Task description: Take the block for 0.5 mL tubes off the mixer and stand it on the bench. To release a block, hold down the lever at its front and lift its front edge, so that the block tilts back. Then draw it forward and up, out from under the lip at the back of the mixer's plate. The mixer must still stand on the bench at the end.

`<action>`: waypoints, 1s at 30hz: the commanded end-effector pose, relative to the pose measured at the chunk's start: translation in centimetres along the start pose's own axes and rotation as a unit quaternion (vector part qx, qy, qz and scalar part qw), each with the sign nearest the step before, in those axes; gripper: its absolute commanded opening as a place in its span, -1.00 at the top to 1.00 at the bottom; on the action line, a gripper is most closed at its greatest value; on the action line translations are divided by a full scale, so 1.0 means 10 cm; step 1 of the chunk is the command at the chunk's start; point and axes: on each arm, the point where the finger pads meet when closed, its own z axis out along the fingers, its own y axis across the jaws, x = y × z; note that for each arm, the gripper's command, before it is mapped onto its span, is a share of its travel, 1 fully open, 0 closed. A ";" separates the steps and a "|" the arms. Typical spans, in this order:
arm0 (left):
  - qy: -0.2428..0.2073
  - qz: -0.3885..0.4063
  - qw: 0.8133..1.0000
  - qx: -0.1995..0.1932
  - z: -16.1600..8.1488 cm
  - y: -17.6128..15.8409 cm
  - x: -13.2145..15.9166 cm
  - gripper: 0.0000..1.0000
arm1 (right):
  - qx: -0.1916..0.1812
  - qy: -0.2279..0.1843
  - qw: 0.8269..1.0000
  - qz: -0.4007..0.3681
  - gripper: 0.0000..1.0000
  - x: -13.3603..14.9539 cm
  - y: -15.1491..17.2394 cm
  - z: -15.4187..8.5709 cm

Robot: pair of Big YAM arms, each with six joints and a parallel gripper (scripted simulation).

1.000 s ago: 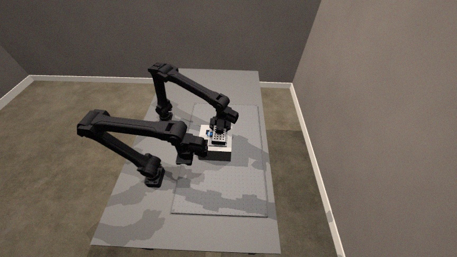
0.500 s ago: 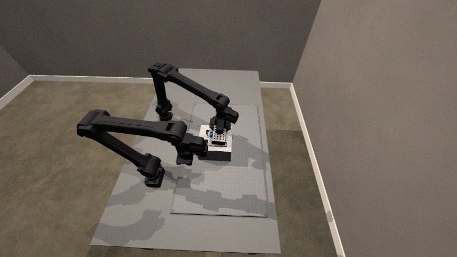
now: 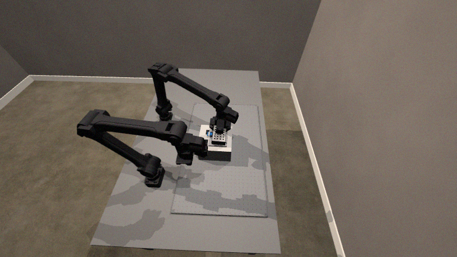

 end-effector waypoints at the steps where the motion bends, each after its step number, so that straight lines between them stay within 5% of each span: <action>1: -0.003 0.021 1.000 -0.010 -0.14 -0.06 -0.04 1.00 | 0.000 -0.005 1.000 -0.007 1.00 0.02 0.02 -0.05; 30: -0.002 0.022 1.000 -0.010 -0.14 -0.05 -0.04 1.00 | -0.002 -0.003 1.000 -0.005 1.00 0.04 0.03 -0.05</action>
